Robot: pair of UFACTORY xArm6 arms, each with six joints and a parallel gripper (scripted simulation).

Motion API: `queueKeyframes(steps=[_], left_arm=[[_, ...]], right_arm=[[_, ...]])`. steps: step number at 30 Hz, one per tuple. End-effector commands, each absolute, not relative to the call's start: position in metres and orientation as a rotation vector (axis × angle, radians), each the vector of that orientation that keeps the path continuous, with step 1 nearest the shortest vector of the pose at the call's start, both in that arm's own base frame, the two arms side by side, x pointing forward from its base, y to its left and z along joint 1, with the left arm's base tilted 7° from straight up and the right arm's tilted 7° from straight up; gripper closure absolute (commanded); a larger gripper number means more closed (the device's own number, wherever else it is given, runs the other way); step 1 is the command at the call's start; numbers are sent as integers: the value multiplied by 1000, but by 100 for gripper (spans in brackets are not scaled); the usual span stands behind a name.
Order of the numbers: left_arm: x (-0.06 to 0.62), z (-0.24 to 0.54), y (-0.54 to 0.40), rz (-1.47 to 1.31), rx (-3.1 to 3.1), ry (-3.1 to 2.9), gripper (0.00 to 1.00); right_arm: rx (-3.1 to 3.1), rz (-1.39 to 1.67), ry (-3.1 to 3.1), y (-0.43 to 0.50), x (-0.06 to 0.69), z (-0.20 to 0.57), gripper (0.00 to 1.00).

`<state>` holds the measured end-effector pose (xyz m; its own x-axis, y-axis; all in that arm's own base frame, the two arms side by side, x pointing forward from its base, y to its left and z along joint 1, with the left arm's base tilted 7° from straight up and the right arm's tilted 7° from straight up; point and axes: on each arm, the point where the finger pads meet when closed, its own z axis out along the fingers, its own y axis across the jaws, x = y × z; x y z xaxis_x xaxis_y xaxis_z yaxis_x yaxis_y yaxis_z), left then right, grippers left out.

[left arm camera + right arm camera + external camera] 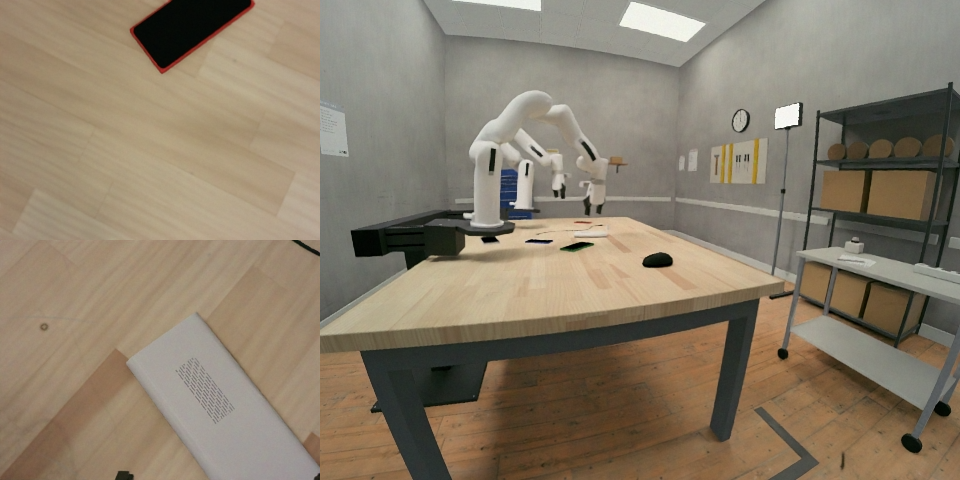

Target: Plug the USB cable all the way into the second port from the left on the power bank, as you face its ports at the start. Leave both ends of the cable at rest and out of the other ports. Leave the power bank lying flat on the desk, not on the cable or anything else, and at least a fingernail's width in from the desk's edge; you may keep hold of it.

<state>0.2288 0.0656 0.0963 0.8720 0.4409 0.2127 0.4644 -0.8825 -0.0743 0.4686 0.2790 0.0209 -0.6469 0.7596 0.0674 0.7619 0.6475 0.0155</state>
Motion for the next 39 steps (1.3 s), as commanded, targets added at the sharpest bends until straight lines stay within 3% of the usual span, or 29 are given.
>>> queueKeyframes(steps=[1,39], left_arm=[[237,108,65,-276,-2932,-678,0],[277,155,56,-207,-2989,-525,0]], right_arm=[[-1481,-54,-2722,282,471,19,0],[-2252,-9,-2191,291,472,2,0]])
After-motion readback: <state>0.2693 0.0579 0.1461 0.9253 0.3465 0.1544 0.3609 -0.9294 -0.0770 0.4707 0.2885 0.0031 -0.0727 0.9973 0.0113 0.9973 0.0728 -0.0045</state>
